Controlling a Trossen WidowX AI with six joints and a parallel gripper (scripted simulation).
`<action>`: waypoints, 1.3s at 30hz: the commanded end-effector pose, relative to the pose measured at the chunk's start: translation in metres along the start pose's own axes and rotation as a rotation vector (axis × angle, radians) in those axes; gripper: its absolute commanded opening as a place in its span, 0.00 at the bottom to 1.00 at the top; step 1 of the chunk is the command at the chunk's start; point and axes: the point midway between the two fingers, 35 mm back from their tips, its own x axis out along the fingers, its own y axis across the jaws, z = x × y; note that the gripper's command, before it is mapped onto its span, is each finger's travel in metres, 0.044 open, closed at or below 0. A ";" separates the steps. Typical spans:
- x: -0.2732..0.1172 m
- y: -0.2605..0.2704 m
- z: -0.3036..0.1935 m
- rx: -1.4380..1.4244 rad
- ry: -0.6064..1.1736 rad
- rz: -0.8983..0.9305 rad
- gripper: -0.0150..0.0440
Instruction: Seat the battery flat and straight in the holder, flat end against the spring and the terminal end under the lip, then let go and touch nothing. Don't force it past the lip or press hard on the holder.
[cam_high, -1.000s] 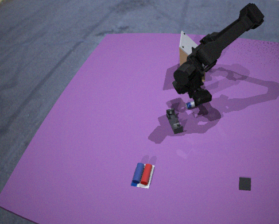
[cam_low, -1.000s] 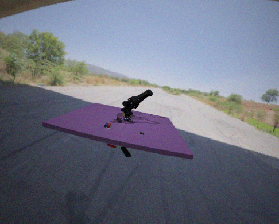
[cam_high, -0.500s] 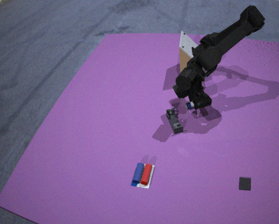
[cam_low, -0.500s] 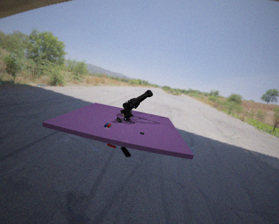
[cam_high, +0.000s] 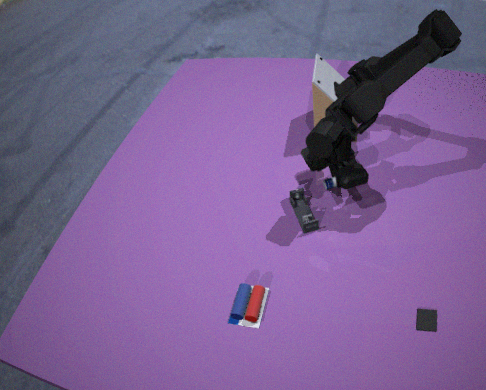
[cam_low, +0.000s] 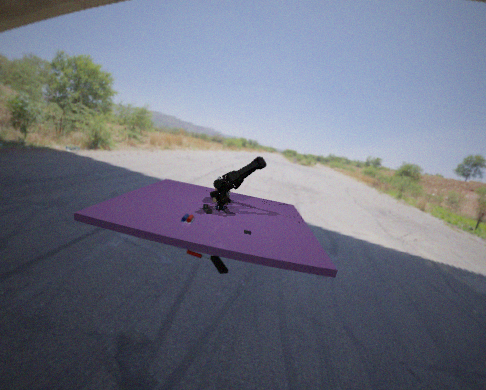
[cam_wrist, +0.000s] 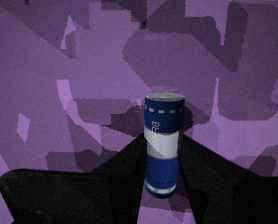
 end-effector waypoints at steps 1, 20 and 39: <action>-0.005 0.000 0.000 0.006 0.002 0.002 0.39; -0.059 0.019 0.028 -0.389 -0.002 0.002 0.39; -0.075 0.053 0.093 -1.284 -0.006 0.005 0.39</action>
